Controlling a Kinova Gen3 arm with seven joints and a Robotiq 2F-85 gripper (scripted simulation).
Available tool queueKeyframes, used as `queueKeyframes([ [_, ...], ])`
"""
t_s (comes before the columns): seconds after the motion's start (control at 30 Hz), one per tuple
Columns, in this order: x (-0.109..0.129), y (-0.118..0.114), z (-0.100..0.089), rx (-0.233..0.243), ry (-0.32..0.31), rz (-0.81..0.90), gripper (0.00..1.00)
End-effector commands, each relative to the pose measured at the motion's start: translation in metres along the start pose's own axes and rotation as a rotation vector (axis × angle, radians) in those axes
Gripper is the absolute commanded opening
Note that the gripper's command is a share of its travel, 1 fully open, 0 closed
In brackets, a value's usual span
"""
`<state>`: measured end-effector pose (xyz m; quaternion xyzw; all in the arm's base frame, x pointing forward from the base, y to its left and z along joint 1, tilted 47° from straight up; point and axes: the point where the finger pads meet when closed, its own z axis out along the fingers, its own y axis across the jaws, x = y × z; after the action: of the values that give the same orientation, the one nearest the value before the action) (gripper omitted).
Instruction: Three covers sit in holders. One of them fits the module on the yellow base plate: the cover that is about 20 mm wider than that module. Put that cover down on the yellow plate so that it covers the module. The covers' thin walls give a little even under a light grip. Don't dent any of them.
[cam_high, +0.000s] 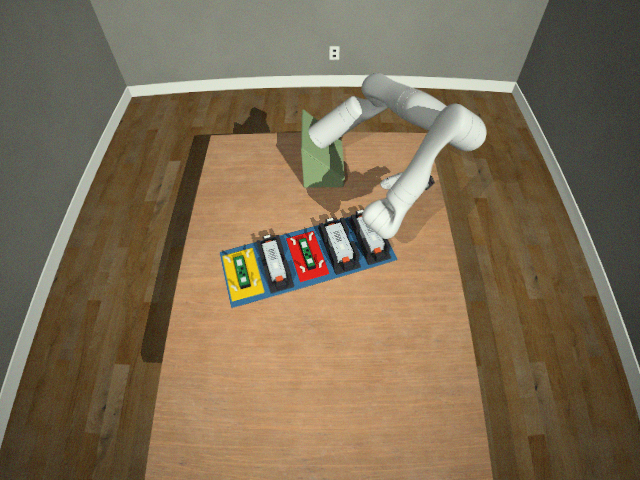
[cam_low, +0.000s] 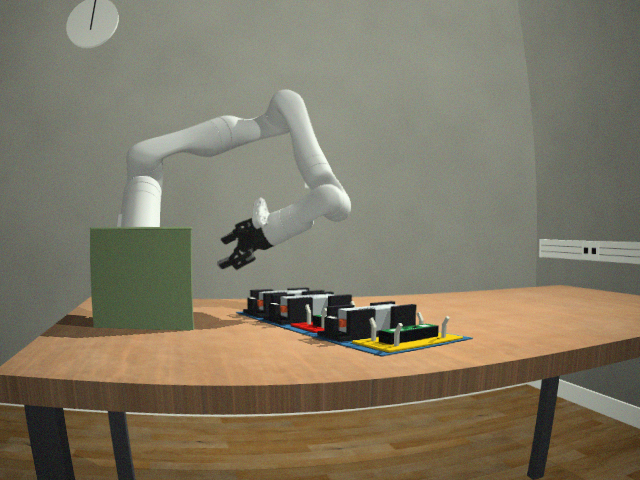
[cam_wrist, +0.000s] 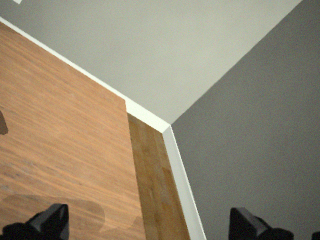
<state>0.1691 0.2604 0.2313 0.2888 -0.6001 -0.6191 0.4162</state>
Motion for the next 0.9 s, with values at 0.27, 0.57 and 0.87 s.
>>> queueKeyframes([
  [0.27, 0.0, 0.0, 0.0, 0.0, -0.001, -0.001, 1.0],
  [0.57, 0.003, -0.002, -0.005, 0.016, -0.015, -0.002, 1.0],
  [0.87, 0.025, -0.02, -0.051, 0.154, -0.142, -0.018, 1.0],
])
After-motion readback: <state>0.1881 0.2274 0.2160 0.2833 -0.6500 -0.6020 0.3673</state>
